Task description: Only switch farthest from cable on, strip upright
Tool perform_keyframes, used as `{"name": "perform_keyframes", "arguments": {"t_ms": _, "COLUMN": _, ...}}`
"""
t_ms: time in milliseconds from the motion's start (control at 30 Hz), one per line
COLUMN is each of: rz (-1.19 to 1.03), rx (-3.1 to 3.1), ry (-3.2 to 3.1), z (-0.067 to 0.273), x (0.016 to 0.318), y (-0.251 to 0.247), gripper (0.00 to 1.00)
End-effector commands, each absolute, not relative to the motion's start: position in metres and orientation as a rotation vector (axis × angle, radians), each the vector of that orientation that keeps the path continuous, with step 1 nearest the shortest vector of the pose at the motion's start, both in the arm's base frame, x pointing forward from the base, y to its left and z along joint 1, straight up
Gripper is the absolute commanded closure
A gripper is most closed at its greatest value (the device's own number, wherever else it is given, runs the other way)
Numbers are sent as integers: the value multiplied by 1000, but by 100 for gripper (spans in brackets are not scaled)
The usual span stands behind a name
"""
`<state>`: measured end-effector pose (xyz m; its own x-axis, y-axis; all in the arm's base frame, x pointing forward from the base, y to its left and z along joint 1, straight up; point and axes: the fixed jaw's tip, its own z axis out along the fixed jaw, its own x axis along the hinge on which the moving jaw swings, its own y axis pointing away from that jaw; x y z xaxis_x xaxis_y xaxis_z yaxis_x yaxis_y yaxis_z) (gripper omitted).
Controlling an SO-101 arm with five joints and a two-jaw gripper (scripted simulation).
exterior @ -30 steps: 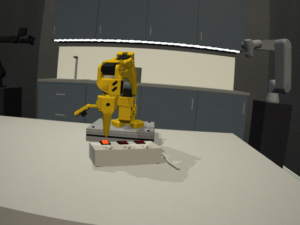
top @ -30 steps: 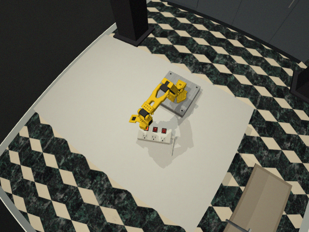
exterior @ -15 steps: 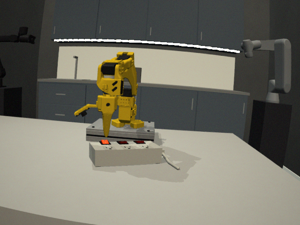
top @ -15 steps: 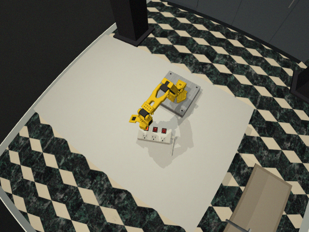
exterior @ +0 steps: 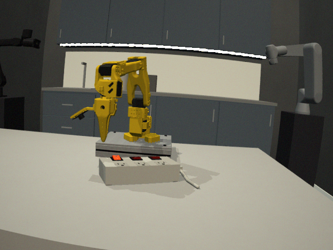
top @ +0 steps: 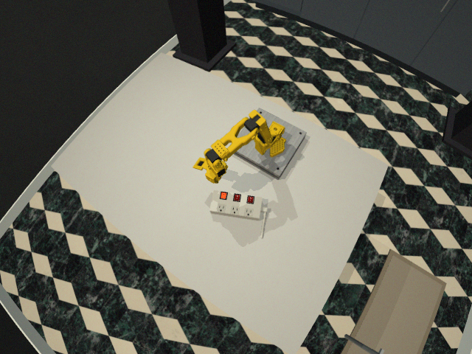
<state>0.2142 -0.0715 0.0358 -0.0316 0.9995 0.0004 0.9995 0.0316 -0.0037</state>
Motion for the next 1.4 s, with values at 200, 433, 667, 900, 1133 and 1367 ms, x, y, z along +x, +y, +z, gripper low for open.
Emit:
{"name": "perform_keyframes", "arguments": {"t_ms": 200, "rz": 0, "rx": -2437, "ry": -1983, "z": 58, "x": 167, "y": -105, "gripper": 100}}
{"name": "perform_keyframes", "arguments": {"t_ms": 433, "rz": -1, "rx": -2516, "ry": -1883, "z": 63, "x": 150, "y": -112, "gripper": 100}}
{"name": "perform_keyframes", "arguments": {"t_ms": 667, "rz": -1, "rx": -2518, "ry": -1881, "z": 63, "x": 150, "y": -112, "gripper": 100}}
{"name": "perform_keyframes", "arguments": {"t_ms": 900, "rz": -1, "rx": -2518, "ry": -1881, "z": 63, "x": 150, "y": -112, "gripper": 100}}
{"name": "perform_keyframes", "arguments": {"t_ms": 1133, "rz": -1, "rx": -2518, "ry": -1881, "z": 63, "x": 150, "y": -112, "gripper": 100}}
{"name": "perform_keyframes", "arguments": {"t_ms": 1367, "rz": -1, "rx": -2518, "ry": -1881, "z": 63, "x": 150, "y": -112, "gripper": 100}}
